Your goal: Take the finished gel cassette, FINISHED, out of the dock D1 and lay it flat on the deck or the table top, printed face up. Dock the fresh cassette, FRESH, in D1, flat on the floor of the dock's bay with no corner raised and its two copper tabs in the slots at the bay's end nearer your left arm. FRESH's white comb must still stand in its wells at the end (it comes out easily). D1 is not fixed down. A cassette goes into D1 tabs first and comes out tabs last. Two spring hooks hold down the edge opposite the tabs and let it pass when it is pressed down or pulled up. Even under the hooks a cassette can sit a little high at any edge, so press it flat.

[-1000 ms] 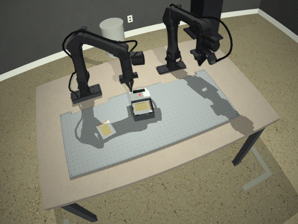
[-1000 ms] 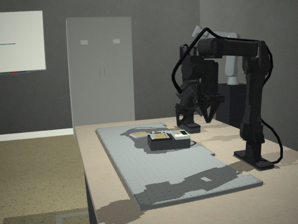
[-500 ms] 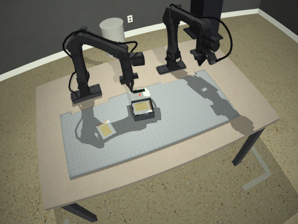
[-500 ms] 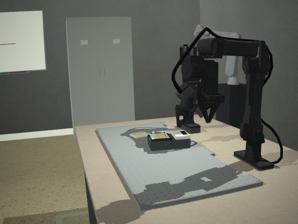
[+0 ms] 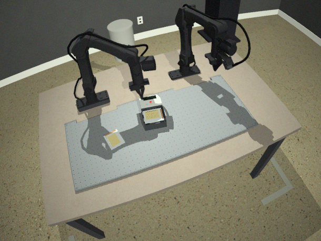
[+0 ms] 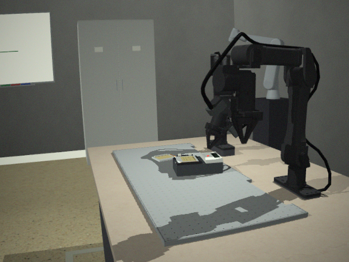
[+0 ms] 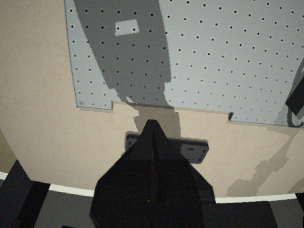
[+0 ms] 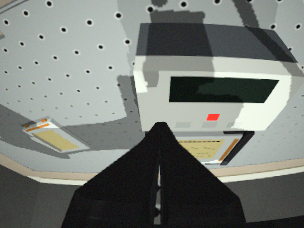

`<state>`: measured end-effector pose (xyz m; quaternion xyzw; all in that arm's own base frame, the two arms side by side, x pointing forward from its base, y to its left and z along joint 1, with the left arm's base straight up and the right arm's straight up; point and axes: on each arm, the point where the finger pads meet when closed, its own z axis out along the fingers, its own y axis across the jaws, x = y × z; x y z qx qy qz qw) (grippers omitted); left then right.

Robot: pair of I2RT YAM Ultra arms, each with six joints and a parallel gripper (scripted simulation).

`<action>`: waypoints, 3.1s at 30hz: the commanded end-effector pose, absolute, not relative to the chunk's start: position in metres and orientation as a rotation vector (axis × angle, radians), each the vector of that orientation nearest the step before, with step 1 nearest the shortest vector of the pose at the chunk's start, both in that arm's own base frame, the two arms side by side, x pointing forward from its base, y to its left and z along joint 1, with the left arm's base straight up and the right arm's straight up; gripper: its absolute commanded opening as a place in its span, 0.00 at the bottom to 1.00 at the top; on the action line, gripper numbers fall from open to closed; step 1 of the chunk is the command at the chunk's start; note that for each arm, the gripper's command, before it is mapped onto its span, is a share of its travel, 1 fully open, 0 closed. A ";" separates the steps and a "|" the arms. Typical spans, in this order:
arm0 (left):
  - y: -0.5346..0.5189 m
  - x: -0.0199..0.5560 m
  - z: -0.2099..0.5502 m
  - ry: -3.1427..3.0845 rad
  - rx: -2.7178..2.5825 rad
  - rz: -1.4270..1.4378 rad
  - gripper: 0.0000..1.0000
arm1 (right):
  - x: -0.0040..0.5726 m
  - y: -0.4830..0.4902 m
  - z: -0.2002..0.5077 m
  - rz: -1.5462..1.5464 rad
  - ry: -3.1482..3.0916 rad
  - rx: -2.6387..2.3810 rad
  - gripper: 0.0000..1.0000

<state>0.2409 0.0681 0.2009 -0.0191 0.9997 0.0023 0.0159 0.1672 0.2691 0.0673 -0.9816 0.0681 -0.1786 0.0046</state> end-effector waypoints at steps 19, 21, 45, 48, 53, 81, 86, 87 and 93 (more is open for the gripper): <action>0.070 0.237 0.207 3.141 -0.067 0.000 0.00 | 0.166 0.269 0.061 -0.573 0.184 -3.091 0.00; 0.070 0.237 0.207 3.141 -0.067 0.000 0.00 | 0.166 0.269 0.061 -0.573 0.184 -3.091 0.00; 0.070 0.237 0.207 3.141 -0.067 0.000 0.00 | 0.166 0.269 0.052 -0.573 0.184 -3.091 0.00; 0.070 0.237 0.207 3.141 -0.067 0.000 0.00 | 0.166 0.269 0.051 -0.573 0.184 -3.091 0.00; 0.070 0.237 0.207 3.141 -0.067 0.000 0.00 | 0.166 0.269 0.049 -0.573 0.184 -3.091 0.00; 0.070 0.237 0.207 3.141 -0.067 0.000 0.00 | 0.165 0.268 0.039 -0.573 0.184 -3.091 0.00; 0.070 0.237 0.207 3.141 -0.067 0.000 0.00 | 0.164 0.267 0.038 -0.573 0.184 -3.091 0.00; 0.070 0.237 0.207 3.141 -0.067 0.000 0.00 | 0.164 0.267 0.038 -0.573 0.184 -3.091 0.00; 0.070 0.237 0.207 3.141 -0.067 0.000 0.00 | 0.162 0.266 0.036 -0.573 0.184 -3.091 0.00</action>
